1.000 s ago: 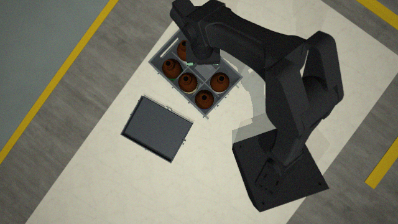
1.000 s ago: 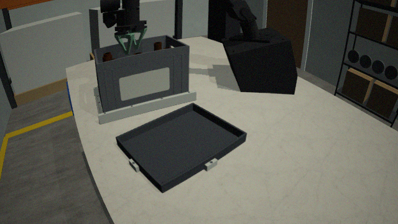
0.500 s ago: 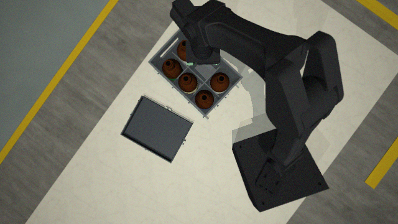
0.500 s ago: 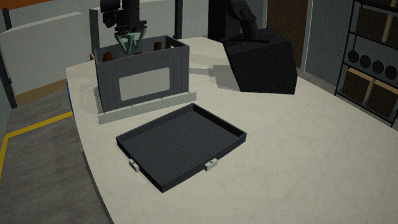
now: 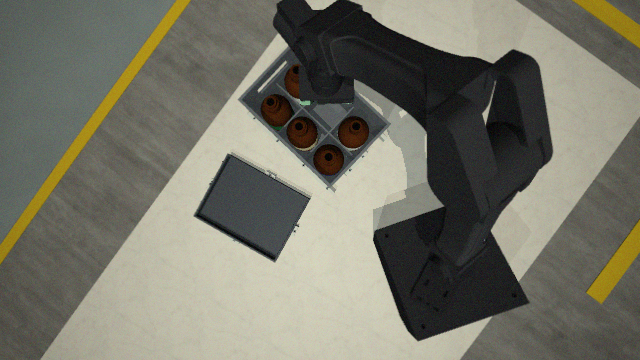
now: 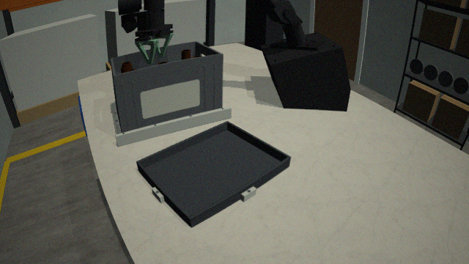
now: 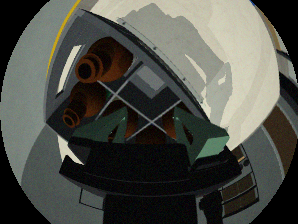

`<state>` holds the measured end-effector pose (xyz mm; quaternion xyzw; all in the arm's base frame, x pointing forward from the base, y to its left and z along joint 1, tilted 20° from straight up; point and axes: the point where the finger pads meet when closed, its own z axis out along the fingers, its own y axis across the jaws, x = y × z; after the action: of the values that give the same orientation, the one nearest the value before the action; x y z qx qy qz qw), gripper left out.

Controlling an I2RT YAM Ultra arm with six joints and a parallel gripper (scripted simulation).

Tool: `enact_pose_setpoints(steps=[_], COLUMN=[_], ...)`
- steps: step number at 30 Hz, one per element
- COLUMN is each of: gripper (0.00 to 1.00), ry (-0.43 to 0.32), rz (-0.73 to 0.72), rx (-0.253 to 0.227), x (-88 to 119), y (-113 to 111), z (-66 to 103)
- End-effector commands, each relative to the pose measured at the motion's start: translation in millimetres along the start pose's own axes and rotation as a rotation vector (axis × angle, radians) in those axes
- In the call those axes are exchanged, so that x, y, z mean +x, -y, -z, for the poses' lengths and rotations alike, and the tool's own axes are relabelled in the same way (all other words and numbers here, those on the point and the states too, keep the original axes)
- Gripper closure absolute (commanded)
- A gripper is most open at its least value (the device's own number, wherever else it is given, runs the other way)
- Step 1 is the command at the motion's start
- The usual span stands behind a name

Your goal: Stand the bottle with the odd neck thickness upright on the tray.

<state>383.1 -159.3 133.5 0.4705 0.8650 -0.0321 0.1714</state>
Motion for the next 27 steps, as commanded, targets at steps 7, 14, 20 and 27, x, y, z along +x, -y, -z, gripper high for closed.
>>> enact_pose_setpoints(steps=[7,14,20,27], gripper=[0.39,0.39,0.39,1.00], ry=[0.040,0.040,0.040,0.040], rz=[-0.003,-0.003,-0.003,-0.004], rx=[-0.025,-0.025,-0.025,-0.025], x=[-8.6,-8.6,-8.6,-8.6], y=[-2.6,-2.6,-2.6,-2.6], z=[11.2,11.2,11.2,11.2])
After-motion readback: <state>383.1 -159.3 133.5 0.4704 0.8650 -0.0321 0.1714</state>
